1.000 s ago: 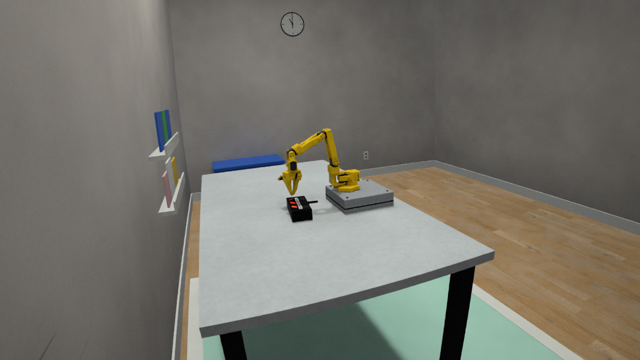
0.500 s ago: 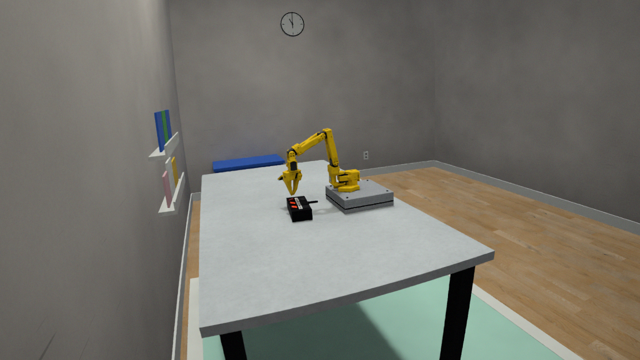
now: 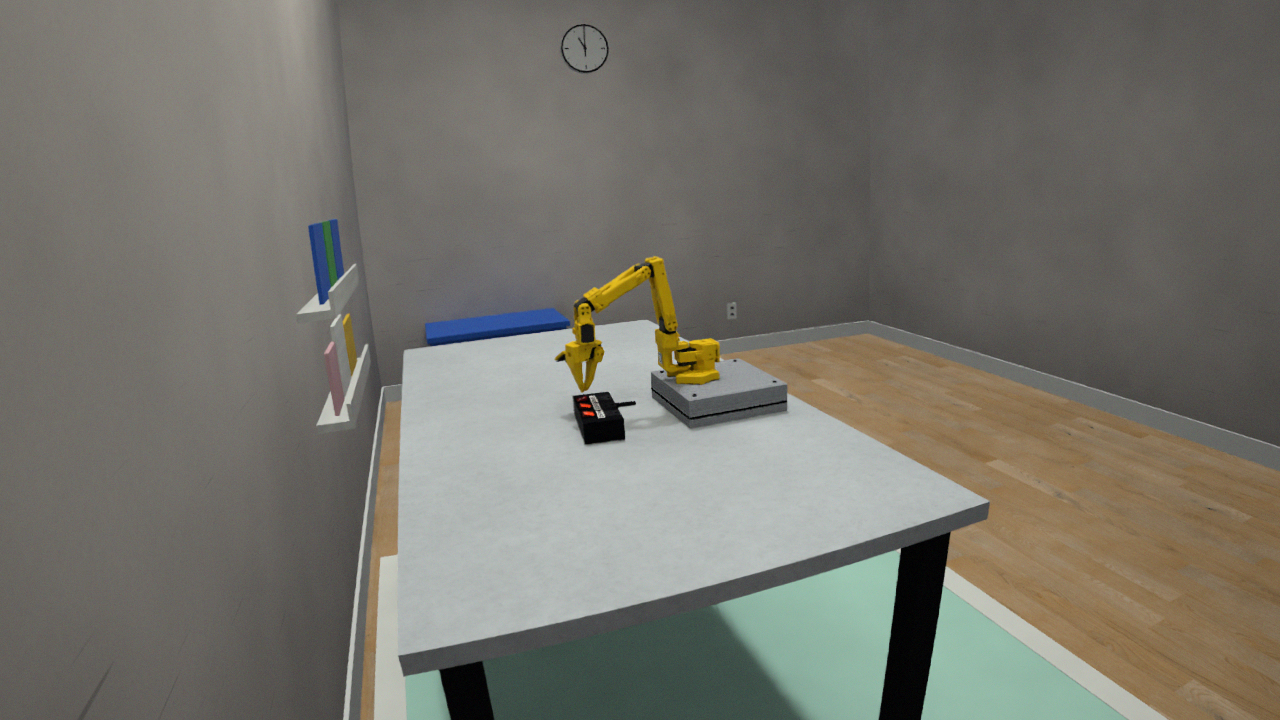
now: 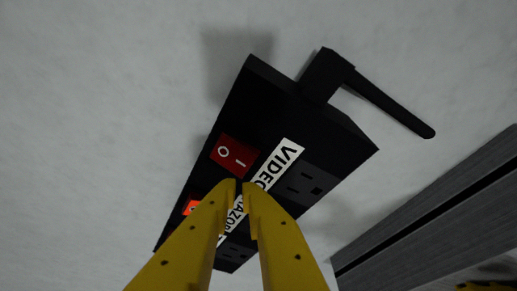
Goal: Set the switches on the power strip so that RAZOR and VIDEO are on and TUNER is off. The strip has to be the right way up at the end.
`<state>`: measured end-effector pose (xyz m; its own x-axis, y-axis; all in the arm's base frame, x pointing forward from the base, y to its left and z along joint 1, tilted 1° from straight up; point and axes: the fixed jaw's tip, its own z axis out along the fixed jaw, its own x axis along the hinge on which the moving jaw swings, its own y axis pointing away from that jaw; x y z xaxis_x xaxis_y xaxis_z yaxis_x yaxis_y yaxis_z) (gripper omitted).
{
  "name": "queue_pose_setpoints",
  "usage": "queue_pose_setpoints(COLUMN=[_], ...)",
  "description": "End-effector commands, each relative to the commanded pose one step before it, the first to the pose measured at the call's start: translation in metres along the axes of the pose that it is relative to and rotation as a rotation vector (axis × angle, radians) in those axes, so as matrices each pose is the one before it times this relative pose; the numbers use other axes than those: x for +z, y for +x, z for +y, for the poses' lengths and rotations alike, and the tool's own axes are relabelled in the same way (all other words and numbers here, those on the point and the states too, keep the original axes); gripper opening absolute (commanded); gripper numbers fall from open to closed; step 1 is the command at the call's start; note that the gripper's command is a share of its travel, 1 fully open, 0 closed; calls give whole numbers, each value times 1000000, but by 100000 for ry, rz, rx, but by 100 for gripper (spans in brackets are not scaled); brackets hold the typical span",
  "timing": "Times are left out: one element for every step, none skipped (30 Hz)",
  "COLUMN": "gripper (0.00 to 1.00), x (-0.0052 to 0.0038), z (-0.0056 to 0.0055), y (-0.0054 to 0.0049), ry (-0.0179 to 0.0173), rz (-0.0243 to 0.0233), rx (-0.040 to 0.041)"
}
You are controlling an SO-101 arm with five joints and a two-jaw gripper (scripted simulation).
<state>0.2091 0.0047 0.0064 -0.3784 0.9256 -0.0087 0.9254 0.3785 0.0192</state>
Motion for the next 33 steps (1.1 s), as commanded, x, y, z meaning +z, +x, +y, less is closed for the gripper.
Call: queue_pose_setpoints(gripper=[0,0,0,0,0,0,0,0,0,0,0,0,0,0,0,0,0,0,0,0,0,0,0,0,0,0,0,0,0,0,0,0,0], x=[4731,229,179,129,85,46,19,2,0,0,14,84,198,326,449,546,610,629,606,539,441,319,194,82,14,0,0,27,168,391,647,888,1083], z=[-2956,-3,-4,-1,-3,0,-1,1,0,0,-8,-44,-107,-175,-245,-300,-340,-354,-346,-310,-258,-186,-115,-48,-9,0,0,-3,-26,-58,-101,-141,-182], y=[2541,4,3,3,2,1,0,0,0,0,3,18,42,70,97,120,135,141,137,124,102,74,45,19,3,0,0,2,12,28,46,65,82], ry=[1554,-1,1,-1,1,-1,1,-1,0,0,1,-1,1,-1,1,-1,1,-1,1,-1,1,-1,1,-1,1,0,0,-1,1,-1,1,-1,1], rz=[721,0,0,0,0,0,0,0,0,0,0,0,0,0,0,0,0,0,0,0,0,0,0,0,0,0,0,0,0,0,0,0,0], rx=[446,-1,-1,-1,0,0,0,0,0,0,0,0,-1,-1,-1,-2,-2,-2,-2,-2,-1,-1,-1,0,0,0,0,0,-1,-2,-3,-5,-6])
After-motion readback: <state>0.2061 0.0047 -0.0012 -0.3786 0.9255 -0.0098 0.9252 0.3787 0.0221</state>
